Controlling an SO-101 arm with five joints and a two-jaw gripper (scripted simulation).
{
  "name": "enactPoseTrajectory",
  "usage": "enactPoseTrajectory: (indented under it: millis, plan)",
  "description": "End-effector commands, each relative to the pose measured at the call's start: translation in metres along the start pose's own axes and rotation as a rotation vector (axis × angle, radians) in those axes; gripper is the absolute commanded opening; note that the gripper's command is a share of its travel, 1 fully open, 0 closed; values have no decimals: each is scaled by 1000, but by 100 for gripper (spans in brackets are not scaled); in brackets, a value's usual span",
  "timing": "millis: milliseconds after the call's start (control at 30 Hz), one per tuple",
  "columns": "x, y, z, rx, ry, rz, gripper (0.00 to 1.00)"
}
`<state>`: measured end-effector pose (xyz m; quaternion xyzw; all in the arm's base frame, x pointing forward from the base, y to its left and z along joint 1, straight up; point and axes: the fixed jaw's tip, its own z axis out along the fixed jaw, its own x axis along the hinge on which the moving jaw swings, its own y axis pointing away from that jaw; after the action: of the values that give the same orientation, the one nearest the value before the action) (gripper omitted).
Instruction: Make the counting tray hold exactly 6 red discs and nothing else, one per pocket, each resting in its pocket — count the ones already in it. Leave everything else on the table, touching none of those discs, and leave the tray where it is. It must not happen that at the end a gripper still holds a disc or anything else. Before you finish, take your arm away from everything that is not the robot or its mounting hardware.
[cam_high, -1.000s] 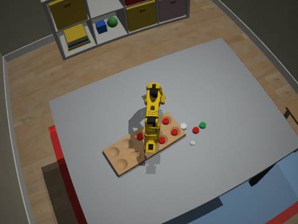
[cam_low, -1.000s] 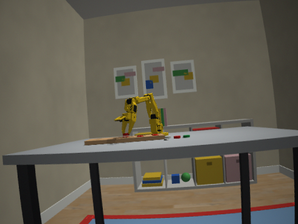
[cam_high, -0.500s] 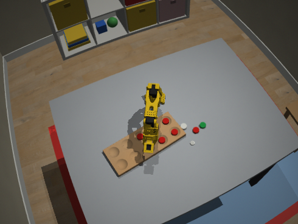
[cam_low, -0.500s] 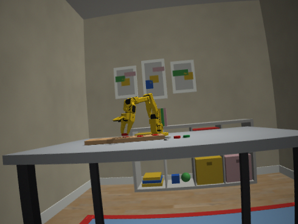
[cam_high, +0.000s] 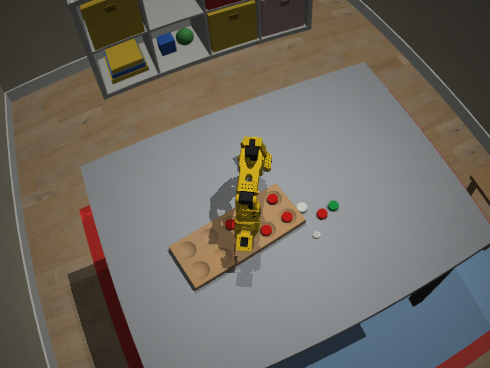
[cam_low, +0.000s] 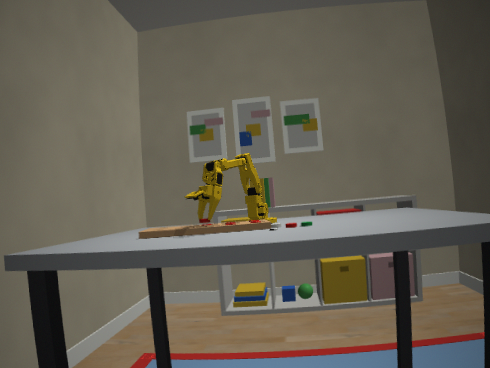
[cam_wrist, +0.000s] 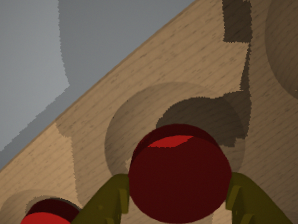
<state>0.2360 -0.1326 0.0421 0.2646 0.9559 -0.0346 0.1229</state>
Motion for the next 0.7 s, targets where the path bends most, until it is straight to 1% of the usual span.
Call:
enactPoseTrajectory:
  millis: [0,267,500,667]
  plan:
    - [-15,-1,-17,0,-89,6,0]
    - [-15,-1,-15,0,-89,6,0]
    - [-15,-1,-11,0,-89,6,0]
    - [-14,-1,-5,0,-89,6,0]
